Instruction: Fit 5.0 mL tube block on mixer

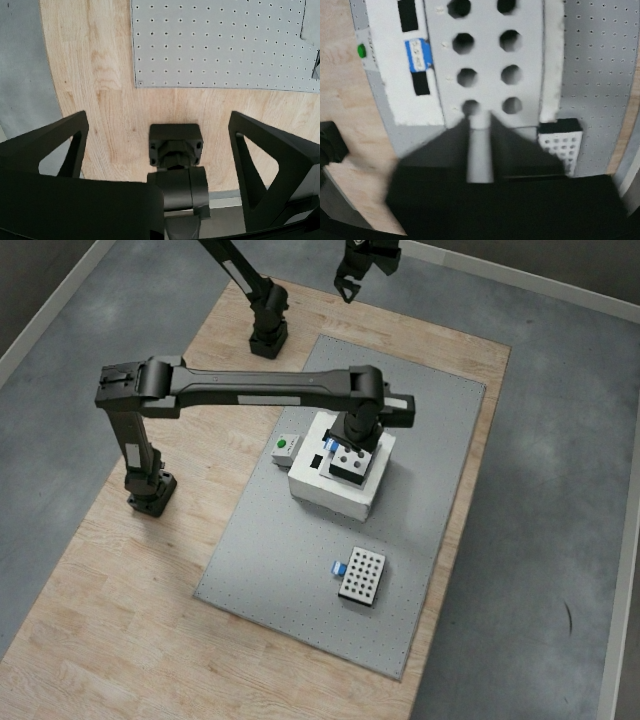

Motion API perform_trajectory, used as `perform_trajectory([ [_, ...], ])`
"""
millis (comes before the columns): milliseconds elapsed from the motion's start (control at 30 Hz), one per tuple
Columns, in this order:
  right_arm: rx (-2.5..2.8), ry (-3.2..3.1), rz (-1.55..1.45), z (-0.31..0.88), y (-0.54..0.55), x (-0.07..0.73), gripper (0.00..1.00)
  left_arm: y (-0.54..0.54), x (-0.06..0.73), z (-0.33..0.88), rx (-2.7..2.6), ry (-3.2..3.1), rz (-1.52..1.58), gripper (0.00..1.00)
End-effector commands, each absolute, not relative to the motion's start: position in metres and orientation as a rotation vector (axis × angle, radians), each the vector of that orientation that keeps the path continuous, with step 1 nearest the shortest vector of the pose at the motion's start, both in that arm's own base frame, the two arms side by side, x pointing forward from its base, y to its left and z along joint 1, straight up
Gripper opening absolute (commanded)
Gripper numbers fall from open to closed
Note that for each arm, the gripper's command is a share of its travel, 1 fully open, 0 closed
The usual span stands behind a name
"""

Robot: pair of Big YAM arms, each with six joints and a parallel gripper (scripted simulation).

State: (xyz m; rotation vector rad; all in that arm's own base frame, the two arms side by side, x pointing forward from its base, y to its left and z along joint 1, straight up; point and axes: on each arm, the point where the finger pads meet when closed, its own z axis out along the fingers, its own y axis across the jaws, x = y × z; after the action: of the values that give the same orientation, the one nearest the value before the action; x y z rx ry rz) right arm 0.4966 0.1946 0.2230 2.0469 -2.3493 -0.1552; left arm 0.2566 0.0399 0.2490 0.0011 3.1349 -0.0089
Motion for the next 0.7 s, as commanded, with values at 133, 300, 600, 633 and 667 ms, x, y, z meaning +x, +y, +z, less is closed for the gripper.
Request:
perform_trajectory([
  [133, 1.883, -2.545, -0.106, 0.246, 0.215, 0.482, 0.00, 0.044, 0.265, 0.267, -0.010, 3.092, 0.004, 1.00],
  [300, 1.747, -2.626, -0.121, 0.241, 0.209, 0.484, 0.00, 0.045, 0.268, 0.272, -0.010, 3.080, 0.007, 1.00],
  [600, 1.521, -2.766, -0.115, 0.246, 0.224, 0.475, 0.00, 0.045, 0.270, 0.275, -0.009, 3.071, 0.010, 1.00],
  [633, 1.497, -2.784, -0.107, 0.248, 0.224, 0.476, 0.00, 0.045, 0.270, 0.276, -0.009, 3.070, 0.010, 1.00],
  [667, 1.472, -2.801, -0.100, 0.250, 0.224, 0.477, 0.00, 0.045, 0.270, 0.276, -0.009, 3.069, 0.010, 1.00],
])
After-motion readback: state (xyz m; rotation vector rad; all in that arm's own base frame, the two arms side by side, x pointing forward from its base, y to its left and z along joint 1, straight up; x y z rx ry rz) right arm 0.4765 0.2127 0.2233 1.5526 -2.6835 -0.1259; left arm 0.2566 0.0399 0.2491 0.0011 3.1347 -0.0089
